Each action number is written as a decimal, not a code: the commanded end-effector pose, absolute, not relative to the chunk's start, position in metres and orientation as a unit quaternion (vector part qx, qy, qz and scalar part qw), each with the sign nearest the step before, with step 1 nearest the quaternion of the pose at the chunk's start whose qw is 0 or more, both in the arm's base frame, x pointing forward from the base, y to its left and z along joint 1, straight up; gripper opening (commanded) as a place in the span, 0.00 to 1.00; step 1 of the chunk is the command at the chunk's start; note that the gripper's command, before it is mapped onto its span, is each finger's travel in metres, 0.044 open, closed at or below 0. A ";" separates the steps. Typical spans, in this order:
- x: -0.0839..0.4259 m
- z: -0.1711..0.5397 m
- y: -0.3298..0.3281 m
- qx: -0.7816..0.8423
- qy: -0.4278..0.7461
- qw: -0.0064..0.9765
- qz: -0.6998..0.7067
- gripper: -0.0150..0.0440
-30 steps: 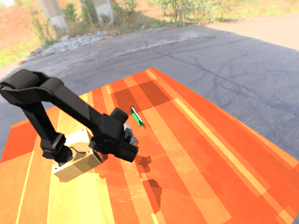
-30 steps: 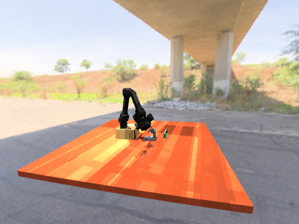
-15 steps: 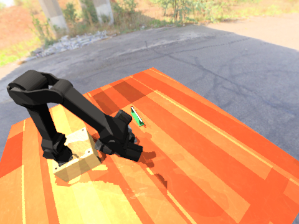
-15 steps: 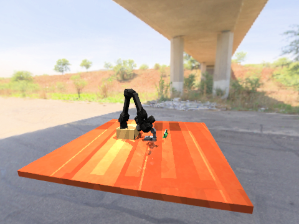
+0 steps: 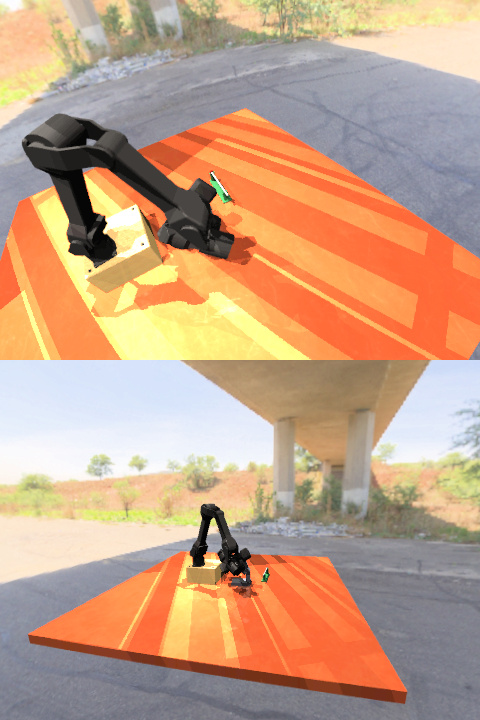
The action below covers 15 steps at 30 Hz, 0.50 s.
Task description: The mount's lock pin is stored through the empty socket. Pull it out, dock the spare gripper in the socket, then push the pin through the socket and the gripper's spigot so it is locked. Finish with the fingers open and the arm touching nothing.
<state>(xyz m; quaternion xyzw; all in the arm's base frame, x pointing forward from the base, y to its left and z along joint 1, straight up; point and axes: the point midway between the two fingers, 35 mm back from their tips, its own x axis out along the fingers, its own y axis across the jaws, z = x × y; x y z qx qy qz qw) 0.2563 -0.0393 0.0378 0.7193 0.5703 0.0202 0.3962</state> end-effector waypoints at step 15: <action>0.256 0.038 -0.039 0.719 0.570 0.396 0.020 0.52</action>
